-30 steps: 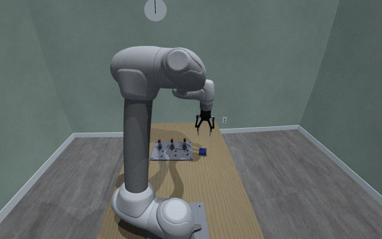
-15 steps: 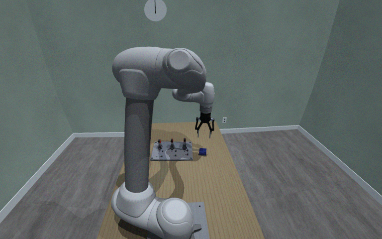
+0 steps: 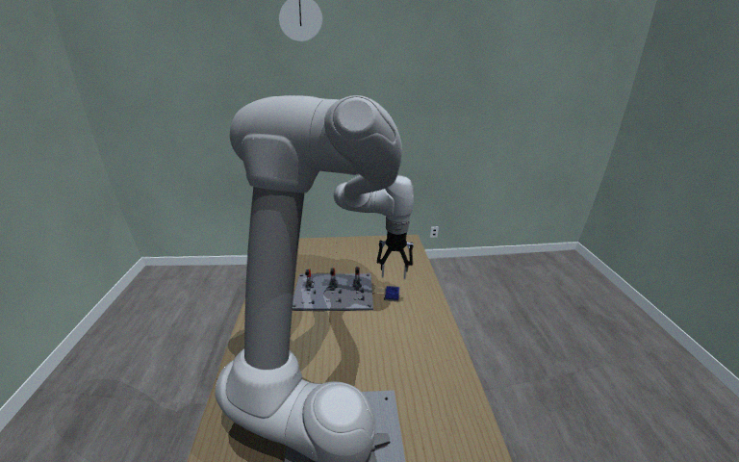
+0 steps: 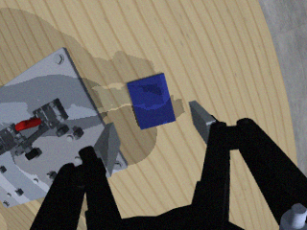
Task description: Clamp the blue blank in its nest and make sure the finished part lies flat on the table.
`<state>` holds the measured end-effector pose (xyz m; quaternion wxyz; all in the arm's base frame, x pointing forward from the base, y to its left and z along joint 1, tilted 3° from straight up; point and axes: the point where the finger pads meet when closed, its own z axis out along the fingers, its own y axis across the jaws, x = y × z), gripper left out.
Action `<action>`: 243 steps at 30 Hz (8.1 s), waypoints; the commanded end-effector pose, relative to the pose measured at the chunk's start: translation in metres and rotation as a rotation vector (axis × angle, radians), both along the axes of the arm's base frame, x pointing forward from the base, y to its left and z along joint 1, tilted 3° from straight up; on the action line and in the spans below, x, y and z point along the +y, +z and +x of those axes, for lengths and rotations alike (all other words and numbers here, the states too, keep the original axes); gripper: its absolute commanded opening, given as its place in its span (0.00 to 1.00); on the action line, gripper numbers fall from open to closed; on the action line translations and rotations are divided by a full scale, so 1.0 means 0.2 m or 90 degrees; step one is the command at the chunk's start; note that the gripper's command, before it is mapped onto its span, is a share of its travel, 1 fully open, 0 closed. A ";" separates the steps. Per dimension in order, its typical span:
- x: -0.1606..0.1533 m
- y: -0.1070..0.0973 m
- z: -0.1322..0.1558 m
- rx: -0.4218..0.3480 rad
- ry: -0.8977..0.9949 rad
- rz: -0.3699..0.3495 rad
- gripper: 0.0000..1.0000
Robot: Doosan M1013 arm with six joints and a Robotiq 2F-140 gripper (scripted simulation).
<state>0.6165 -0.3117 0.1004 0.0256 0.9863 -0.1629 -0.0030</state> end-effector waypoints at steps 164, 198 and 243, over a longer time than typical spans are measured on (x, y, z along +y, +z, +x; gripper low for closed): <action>0.00 0.01 0.00 0.000 0.000 0.000 0.00; 0.01 0.11 0.00 0.004 0.084 0.001 0.00; 0.03 -0.02 -0.15 0.005 0.096 0.001 0.00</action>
